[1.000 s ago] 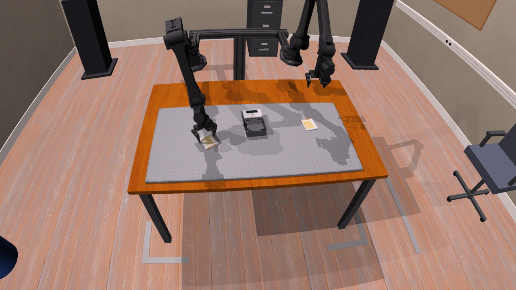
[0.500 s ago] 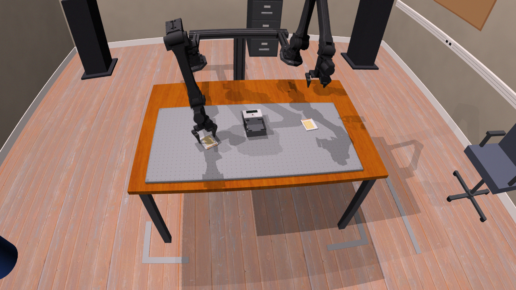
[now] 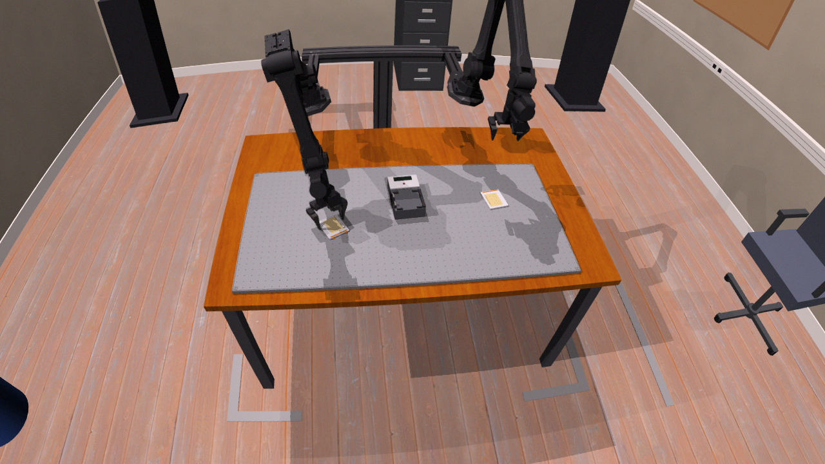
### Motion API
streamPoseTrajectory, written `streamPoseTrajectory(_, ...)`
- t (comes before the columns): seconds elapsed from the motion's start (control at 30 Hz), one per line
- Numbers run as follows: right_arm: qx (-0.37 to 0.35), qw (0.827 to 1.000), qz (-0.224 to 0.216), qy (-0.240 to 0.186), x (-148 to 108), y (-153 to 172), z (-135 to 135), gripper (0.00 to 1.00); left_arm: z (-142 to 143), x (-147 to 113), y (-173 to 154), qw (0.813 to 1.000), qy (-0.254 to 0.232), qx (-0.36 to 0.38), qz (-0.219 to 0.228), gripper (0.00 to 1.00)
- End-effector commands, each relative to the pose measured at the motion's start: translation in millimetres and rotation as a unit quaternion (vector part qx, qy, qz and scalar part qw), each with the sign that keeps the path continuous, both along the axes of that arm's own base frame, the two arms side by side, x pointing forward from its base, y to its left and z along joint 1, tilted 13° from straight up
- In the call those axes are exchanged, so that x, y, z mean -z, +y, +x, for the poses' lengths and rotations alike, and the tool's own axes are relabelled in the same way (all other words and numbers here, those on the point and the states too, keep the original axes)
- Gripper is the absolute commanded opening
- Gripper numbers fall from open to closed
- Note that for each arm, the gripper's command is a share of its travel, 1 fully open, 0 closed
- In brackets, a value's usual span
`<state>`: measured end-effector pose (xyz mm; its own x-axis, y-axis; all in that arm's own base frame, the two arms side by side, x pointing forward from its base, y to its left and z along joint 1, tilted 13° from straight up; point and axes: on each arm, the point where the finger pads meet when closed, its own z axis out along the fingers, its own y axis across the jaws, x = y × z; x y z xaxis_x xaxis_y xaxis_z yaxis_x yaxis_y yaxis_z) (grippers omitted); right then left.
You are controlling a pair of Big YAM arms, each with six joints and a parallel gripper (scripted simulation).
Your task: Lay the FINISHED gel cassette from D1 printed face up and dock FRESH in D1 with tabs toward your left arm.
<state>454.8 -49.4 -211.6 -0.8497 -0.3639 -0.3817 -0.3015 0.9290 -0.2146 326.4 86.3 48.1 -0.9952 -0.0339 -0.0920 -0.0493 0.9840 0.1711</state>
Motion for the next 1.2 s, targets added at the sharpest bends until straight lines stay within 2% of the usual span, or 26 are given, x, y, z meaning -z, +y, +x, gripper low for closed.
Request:
streamPoseTrajectory(0.0, -0.001, 1.0, -0.002, -0.01, 3.1, -5.8, 7.5, 0.98, 15.9, -14.5, -2.1, 1.0, -0.016, 0.001, 0.003, 1.0)
streamPoseTrajectory(0.37, -0.001, 1.0, -0.002, -0.01, 3.1, -5.8, 7.5, 0.98, 15.9, -14.5, -2.1, 1.0, -0.016, 0.001, 0.003, 1.0)
streamPoseTrajectory(0.4, -0.001, 1.0, 0.0, -0.003, 2.4, -4.9, 6.7, 0.0, 15.9, -14.5, -2.1, 1.0, -0.016, 0.001, 0.003, 1.0)
streamPoseTrajectory(1.17, -0.001, 1.0, 0.0, -0.003, -2.0, 0.3, 2.0, 0.0, 15.9, -14.5, -2.1, 1.0, -0.016, 0.001, 0.003, 1.0)
